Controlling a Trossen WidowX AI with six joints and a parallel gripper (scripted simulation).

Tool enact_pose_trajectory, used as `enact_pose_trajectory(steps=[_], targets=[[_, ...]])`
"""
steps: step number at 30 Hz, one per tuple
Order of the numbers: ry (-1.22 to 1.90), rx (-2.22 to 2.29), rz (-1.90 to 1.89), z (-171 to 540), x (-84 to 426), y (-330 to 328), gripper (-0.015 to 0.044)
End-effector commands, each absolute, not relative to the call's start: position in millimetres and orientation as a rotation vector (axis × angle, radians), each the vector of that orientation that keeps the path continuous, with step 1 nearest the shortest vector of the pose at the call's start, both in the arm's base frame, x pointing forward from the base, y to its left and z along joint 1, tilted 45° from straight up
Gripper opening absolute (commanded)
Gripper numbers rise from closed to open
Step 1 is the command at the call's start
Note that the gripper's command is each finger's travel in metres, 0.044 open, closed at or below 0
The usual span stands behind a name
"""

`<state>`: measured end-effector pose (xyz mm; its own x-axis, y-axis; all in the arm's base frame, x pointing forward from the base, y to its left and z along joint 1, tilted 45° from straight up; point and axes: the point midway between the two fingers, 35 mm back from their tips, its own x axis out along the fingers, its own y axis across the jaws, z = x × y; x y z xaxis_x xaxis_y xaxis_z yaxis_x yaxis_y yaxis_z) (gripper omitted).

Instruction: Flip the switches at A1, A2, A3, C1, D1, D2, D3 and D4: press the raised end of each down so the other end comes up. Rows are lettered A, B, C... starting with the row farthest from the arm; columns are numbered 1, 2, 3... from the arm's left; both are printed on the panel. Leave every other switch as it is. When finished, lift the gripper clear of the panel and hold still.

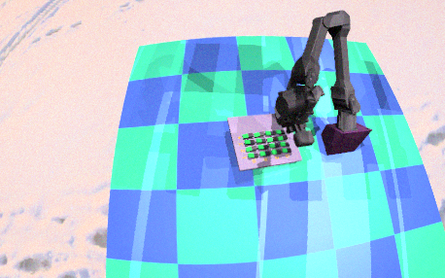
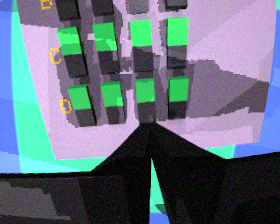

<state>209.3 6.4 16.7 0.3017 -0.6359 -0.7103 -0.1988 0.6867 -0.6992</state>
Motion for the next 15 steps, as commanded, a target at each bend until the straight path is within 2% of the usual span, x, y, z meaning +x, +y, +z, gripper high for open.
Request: enact_pose_trajectory(steps=[1, 15], targets=[[1.264, -0.816, -0.337, 13, 209, 1, 0.0000], [1.264, -0.817, -0.338, 1, 214, -10, 0.0000]])
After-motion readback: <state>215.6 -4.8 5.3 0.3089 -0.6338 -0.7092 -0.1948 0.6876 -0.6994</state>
